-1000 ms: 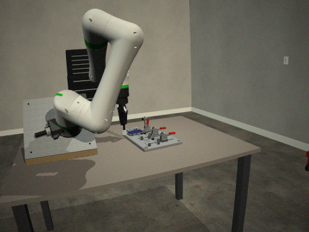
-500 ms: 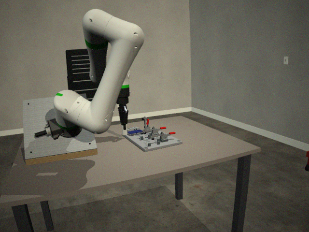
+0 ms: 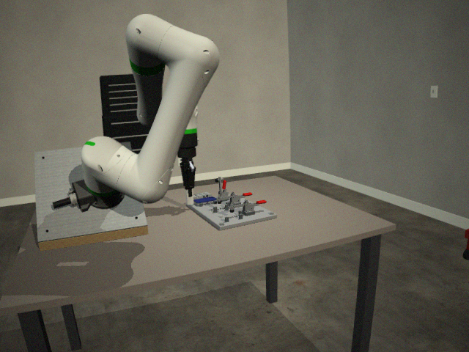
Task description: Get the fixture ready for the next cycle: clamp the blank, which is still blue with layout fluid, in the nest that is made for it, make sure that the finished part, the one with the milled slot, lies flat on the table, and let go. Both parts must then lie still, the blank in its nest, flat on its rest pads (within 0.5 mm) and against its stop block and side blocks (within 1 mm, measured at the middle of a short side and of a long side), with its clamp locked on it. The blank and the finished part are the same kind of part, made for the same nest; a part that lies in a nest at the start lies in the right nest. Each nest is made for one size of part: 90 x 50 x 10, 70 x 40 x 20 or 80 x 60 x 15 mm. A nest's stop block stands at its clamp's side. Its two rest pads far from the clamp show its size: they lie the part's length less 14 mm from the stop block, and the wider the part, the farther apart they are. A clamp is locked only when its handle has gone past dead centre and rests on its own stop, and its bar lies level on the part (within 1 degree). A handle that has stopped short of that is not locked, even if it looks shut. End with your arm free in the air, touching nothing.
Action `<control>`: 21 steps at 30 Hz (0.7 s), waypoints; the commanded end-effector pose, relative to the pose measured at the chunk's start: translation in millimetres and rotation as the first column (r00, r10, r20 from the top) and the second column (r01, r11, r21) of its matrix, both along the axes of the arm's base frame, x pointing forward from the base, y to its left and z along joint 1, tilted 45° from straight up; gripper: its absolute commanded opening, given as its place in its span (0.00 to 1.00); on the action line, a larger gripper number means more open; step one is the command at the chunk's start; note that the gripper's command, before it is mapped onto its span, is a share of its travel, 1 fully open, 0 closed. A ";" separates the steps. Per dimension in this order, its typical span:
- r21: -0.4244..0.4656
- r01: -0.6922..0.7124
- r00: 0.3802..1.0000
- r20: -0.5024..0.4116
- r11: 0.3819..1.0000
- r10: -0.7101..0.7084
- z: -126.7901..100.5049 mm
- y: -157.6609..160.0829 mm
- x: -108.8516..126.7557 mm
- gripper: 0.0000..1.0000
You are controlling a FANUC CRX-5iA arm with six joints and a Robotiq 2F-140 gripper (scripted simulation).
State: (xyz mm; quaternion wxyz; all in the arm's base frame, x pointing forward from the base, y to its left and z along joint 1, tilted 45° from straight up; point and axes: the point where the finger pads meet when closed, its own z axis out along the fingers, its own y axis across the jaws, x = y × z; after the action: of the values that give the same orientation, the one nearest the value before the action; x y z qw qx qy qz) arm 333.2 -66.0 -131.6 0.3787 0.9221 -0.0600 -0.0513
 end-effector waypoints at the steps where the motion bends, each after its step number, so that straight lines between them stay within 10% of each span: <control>1: 0.000 0.000 1.000 0.000 1.000 0.000 0.0 0.1 0.3 0.00; 21: 0.000 0.000 1.000 0.000 1.000 0.000 -0.2 -0.5 4.2 0.00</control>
State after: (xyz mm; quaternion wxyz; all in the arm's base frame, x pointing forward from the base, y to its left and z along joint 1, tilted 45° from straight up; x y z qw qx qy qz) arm 337.2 -66.6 -131.8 0.3787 0.9221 -0.0600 -0.0514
